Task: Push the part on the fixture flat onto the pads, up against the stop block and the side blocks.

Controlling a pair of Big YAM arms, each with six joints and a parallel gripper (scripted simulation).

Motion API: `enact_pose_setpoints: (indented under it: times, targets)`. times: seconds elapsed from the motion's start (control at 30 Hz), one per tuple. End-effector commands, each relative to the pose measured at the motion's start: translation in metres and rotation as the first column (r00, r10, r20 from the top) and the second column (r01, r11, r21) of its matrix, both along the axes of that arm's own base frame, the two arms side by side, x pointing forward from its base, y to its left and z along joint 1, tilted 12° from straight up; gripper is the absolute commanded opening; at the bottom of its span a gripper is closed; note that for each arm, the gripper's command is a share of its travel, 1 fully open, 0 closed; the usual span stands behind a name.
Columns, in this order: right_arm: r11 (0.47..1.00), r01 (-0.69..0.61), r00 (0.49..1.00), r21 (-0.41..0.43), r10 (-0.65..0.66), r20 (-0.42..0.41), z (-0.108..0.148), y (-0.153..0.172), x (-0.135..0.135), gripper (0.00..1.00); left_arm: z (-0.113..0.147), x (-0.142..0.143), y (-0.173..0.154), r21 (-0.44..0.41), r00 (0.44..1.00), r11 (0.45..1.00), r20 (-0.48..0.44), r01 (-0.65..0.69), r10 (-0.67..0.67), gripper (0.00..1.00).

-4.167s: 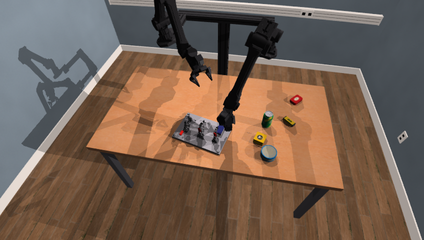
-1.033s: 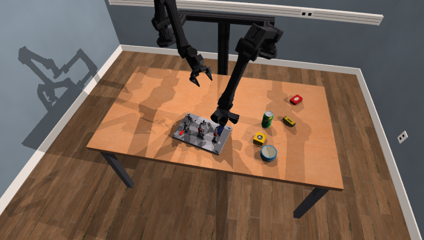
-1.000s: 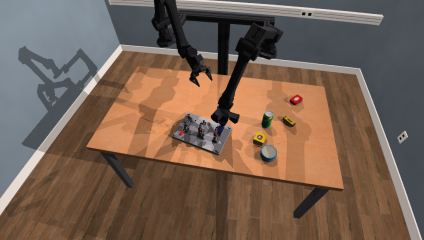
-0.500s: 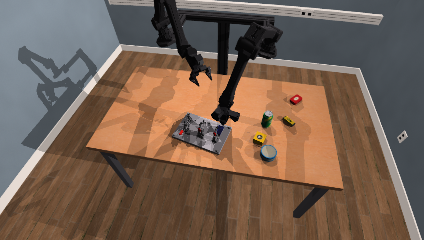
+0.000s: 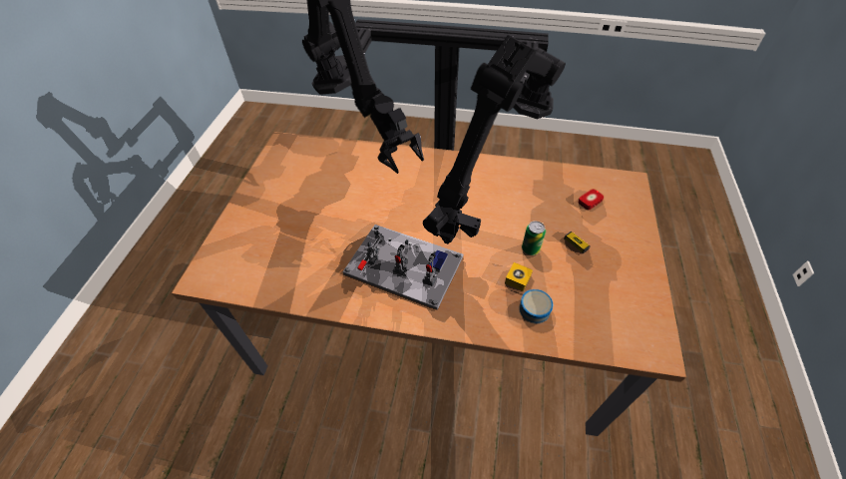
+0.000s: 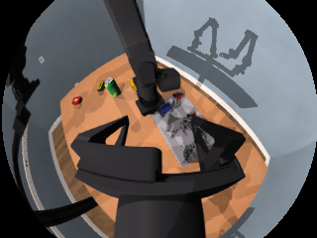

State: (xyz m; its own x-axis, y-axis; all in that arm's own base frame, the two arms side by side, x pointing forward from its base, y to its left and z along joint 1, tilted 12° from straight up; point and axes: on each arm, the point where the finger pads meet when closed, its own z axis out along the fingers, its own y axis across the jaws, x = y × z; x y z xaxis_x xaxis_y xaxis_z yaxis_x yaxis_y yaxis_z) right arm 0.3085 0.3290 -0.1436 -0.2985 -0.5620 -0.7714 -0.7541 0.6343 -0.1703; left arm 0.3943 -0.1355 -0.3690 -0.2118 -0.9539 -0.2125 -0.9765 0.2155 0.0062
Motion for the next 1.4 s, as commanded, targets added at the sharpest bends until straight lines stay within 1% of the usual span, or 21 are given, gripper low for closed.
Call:
enact_pose_setpoints:
  times: [0.0, 0.07, 0.17, 0.23, 0.27, 0.3, 0.37, 0.5, 0.57, 0.6, 0.63, 0.67, 0.87, 1.07, 1.13, 1.2, 1.23, 1.3, 1.37]
  targets:
    - [1.0, -0.002, 1.0, 0.005, 0.002, 0.004, 0.0, 0.002, 0.002, 1.0, 0.006, 0.017, -0.008, -0.014, 0.999, 1.0, 0.037, 0.002, -0.002, 0.01]
    - [1.0, -0.002, 1.0, 0.005, 0.002, 0.004, 0.0, 0.002, 0.002, 1.0, 0.004, 0.023, -0.003, -0.017, 0.999, 1.0, 0.044, 0.0, 0.001, 0.01]
    - [1.0, -0.002, 1.0, 0.005, 0.002, 0.004, 0.0, 0.002, 0.002, 1.0, -0.002, 0.019, -0.001, -0.014, 0.999, 1.0, 0.036, -0.003, 0.003, 0.01]
    - [1.0, -0.002, 1.0, 0.005, 0.002, 0.004, 0.0, 0.002, 0.002, 1.0, 0.006, 0.029, -0.005, -0.019, 0.998, 0.999, 0.051, 0.031, -0.03, 0.0]
    - [1.0, -0.002, 1.0, 0.005, 0.002, 0.004, 0.0, 0.002, 0.002, 1.0, 0.015, 0.039, -0.009, -0.024, 0.996, 0.998, 0.067, 0.058, -0.056, 0.0]
    - [1.0, -0.002, 1.0, 0.005, 0.002, 0.004, 0.0, 0.002, 0.002, 1.0, 0.017, 0.043, -0.01, -0.021, 0.993, 0.995, 0.071, 0.098, -0.096, 0.0]
    - [1.0, -0.002, 1.0, 0.005, 0.002, 0.004, 0.0, 0.002, 0.002, 1.0, 0.025, 0.055, -0.016, -0.012, 0.976, 0.979, 0.084, 0.205, -0.203, 0.0]
    - [1.0, -0.002, 1.0, 0.005, 0.002, 0.004, 0.0, 0.002, 0.002, 1.0, 0.032, 0.063, -0.016, 0.011, 0.919, 0.92, 0.042, 0.391, -0.391, 0.0]
    - [1.0, -0.002, 1.0, 0.005, 0.002, 0.004, 0.0, 0.002, 0.002, 1.0, 0.032, 0.063, -0.016, 0.011, 0.919, 0.92, 0.042, 0.391, -0.391, 0.0]
    - [1.0, -0.002, 1.0, 0.005, 0.002, 0.004, 0.0, 0.002, 0.002, 1.0, 0.032, 0.062, -0.016, 0.01, 0.902, 0.902, 0.023, 0.431, -0.431, 0.0]
    - [1.0, -0.002, 1.0, 0.005, 0.002, 0.004, 0.0, 0.002, 0.002, 1.0, 0.03, 0.06, -0.015, 0.011, 0.882, 0.882, 0.003, 0.472, -0.472, 0.0]
    - [1.0, -0.002, 1.0, 0.005, 0.002, 0.004, 0.0, 0.002, 0.002, 1.0, 0.023, 0.052, -0.012, 0.007, 0.853, 0.853, -0.032, 0.521, -0.521, 0.0]
    - [1.0, -0.002, 1.0, 0.005, 0.002, 0.004, 0.0, 0.002, 0.002, 1.0, 0.024, 0.054, -0.012, -0.015, 0.689, 0.694, -0.104, 0.72, -0.717, 0.0]
    - [1.0, -0.002, 1.0, 0.005, 0.002, 0.004, 0.0, 0.002, 0.002, 1.0, 0.025, 0.055, -0.011, -0.057, 0.487, 0.501, -0.161, 0.864, -0.858, 0.0]
    - [1.0, -0.002, 1.0, 0.005, 0.002, 0.004, 0.0, 0.002, 0.002, 1.0, 0.025, 0.055, -0.011, -0.057, 0.487, 0.501, -0.161, 0.864, -0.858, 0.0]
    - [1.0, -0.002, 1.0, 0.005, 0.002, 0.004, 0.0, 0.002, 0.002, 1.0, 0.025, 0.056, -0.011, -0.075, 0.407, 0.425, -0.178, 0.902, -0.896, 0.0]
    - [1.0, -0.002, 1.0, 0.005, 0.002, 0.004, 0.0, 0.002, 0.002, 1.0, 0.021, 0.052, -0.009, -0.092, 0.365, 0.387, -0.191, 0.918, -0.911, 0.0]
    - [1.0, -0.002, 1.0, 0.005, 0.002, 0.004, 0.0, 0.002, 0.002, 1.0, 0.018, 0.049, -0.006, -0.125, 0.263, 0.293, -0.211, 0.948, -0.941, 0.0]
    - [1.0, -0.002, 1.0, 0.005, 0.002, 0.004, 0.0, 0.002, 0.002, 1.0, 0.016, 0.047, -0.005, -0.151, 0.179, 0.214, -0.221, 0.965, -0.959, 0.0]
